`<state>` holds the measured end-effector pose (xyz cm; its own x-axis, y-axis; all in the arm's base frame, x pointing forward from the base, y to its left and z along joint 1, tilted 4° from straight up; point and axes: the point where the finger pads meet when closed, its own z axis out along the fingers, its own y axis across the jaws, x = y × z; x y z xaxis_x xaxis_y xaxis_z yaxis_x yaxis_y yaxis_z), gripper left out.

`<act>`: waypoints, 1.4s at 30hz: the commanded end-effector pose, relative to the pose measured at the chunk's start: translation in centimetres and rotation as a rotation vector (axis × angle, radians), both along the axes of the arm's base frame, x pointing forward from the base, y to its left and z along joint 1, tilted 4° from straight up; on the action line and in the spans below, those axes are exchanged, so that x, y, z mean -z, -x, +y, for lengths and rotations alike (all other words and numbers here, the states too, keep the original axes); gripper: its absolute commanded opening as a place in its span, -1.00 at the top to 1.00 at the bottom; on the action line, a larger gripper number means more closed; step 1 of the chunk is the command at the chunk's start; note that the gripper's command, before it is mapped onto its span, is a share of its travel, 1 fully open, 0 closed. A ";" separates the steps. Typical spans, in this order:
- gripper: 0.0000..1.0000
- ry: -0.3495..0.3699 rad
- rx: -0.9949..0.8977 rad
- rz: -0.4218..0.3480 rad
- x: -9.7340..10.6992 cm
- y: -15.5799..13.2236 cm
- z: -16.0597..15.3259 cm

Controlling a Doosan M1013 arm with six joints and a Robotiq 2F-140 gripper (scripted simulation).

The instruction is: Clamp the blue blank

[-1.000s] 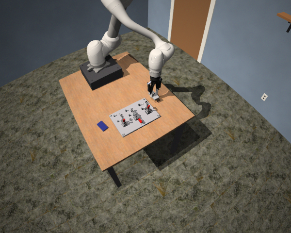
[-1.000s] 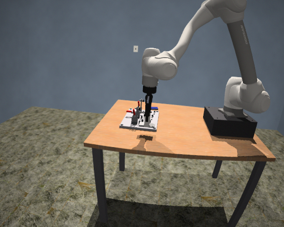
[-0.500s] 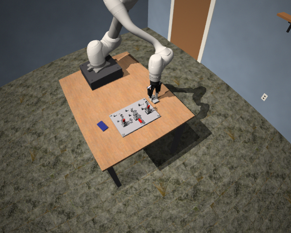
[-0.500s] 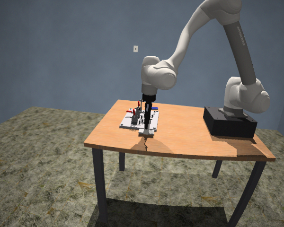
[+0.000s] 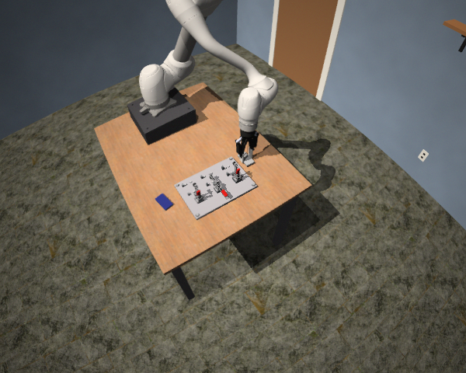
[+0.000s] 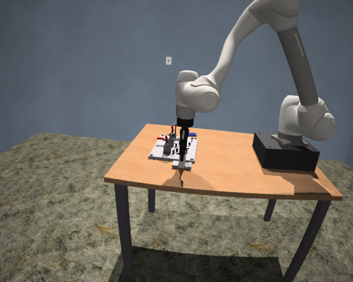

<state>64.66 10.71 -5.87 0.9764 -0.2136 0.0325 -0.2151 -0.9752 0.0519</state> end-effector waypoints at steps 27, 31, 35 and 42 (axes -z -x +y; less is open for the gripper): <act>1.00 0.000 0.000 0.000 0.7 0.0 0.0; 1.00 0.000 0.000 0.000 0.7 0.0 0.0; 1.00 0.000 0.000 0.000 0.7 0.0 0.0; 0.06 0.000 0.000 0.000 0.7 0.0 0.0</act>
